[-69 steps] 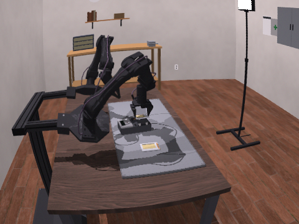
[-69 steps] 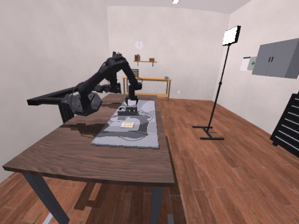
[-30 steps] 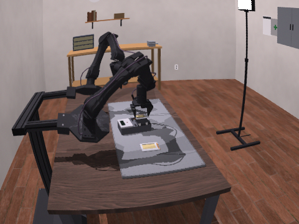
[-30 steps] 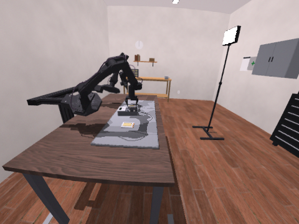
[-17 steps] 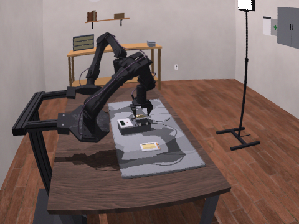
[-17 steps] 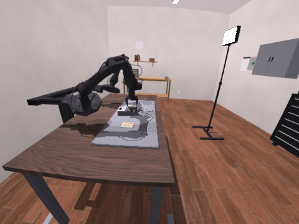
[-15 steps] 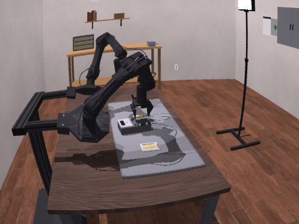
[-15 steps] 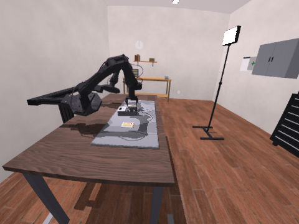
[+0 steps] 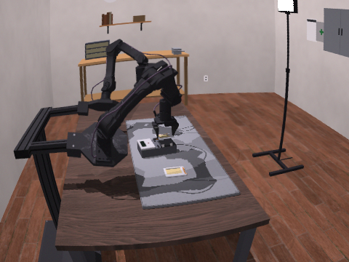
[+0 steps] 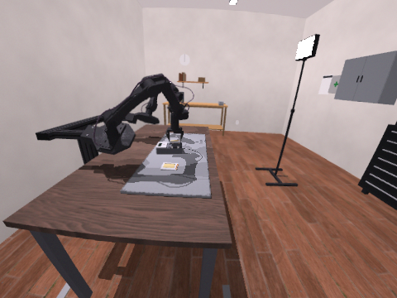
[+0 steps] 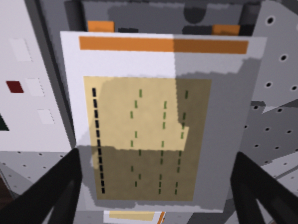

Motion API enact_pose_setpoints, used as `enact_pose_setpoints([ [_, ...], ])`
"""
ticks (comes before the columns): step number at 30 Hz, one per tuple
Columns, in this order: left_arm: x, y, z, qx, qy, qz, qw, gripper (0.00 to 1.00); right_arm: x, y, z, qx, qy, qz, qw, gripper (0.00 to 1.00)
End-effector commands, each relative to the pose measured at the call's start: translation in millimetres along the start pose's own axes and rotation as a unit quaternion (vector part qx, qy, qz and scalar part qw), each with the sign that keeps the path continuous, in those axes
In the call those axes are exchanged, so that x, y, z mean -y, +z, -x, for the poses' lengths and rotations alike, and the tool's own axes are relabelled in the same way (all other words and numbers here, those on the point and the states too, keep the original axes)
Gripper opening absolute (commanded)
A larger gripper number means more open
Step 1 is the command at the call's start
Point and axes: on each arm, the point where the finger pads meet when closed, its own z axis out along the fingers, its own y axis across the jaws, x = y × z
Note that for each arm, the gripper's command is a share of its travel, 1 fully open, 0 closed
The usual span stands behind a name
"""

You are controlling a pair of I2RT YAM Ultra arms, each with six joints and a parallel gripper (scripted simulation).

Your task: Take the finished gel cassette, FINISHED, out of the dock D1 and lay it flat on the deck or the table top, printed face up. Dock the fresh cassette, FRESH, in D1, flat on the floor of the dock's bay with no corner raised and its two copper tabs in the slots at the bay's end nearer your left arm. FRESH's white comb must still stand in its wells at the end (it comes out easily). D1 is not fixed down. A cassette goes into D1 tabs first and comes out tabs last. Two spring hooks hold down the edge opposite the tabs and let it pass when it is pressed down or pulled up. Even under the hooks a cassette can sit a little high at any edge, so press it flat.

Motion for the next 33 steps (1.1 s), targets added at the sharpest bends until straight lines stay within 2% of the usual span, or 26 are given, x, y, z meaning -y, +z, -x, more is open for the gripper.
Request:
enact_pose_setpoints([
  [1,-12.8,-2.3,-7.9,-0.003,-0.053,-0.026,0.998,0.00,6.7,-16.3,0.9,0.008,-0.002,-0.012,1.000,0.00],
  [3,-16.3,-2.0,-8.7,-0.006,-0.085,-0.036,0.996,0.00,6.7,-16.3,0.9,0.008,-0.002,-0.012,1.000,0.00],
  [5,-16.3,-2.0,-8.7,-0.006,-0.085,-0.036,0.996,0.00,6.7,-16.3,0.9,0.008,-0.002,-0.012,1.000,0.00],
  [11,-16.3,-2.0,-8.7,-0.012,-0.180,-0.064,0.982,0.00,6.7,-16.3,0.9,0.008,-0.002,-0.012,1.000,0.00],
  [19,-16.3,-2.0,-8.7,-0.013,-0.183,-0.065,0.981,0.00,6.7,-16.3,0.9,0.008,-0.002,-0.012,1.000,0.00],
  [20,-16.3,-2.0,-8.7,-0.013,-0.183,-0.065,0.981,1.00,6.7,-16.3,0.9,0.008,-0.002,-0.012,1.000,0.00],
  [25,-16.3,-2.0,-8.7,-0.013,-0.183,-0.065,0.981,1.00,6.7,-16.3,0.9,0.008,-0.002,-0.012,1.000,0.00],
  [33,-16.3,-2.0,-8.7,-0.013,-0.183,-0.065,0.981,1.00,3.2,-26.0,-1.7,0.140,-0.005,-0.001,0.990,0.00],
])
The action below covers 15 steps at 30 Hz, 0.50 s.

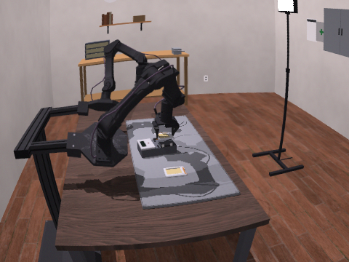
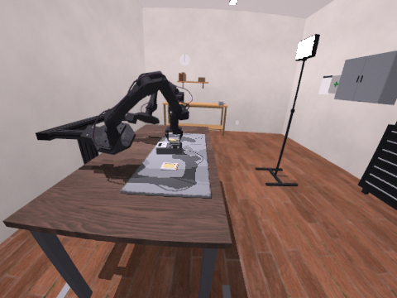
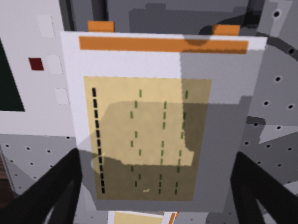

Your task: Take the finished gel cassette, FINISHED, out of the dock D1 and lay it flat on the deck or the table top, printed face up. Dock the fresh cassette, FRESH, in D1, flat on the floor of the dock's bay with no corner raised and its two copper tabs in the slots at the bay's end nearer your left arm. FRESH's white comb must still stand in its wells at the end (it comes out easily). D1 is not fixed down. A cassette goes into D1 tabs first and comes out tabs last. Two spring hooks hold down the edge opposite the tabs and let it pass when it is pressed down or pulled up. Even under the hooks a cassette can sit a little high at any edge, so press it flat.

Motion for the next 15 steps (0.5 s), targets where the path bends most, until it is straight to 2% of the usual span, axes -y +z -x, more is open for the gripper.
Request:
enact_pose_setpoints([
  [1,-1.5,-9.3,6.0,0.013,-0.013,-0.010,1.000,1.00,8.6,-17.3,14.2,0.086,-0.009,-0.017,0.996,0.00],
  [15,-1.5,-9.3,6.0,0.013,-0.013,-0.010,1.000,1.00,6.4,-23.0,13.3,0.086,-0.009,-0.017,0.996,0.00],
])
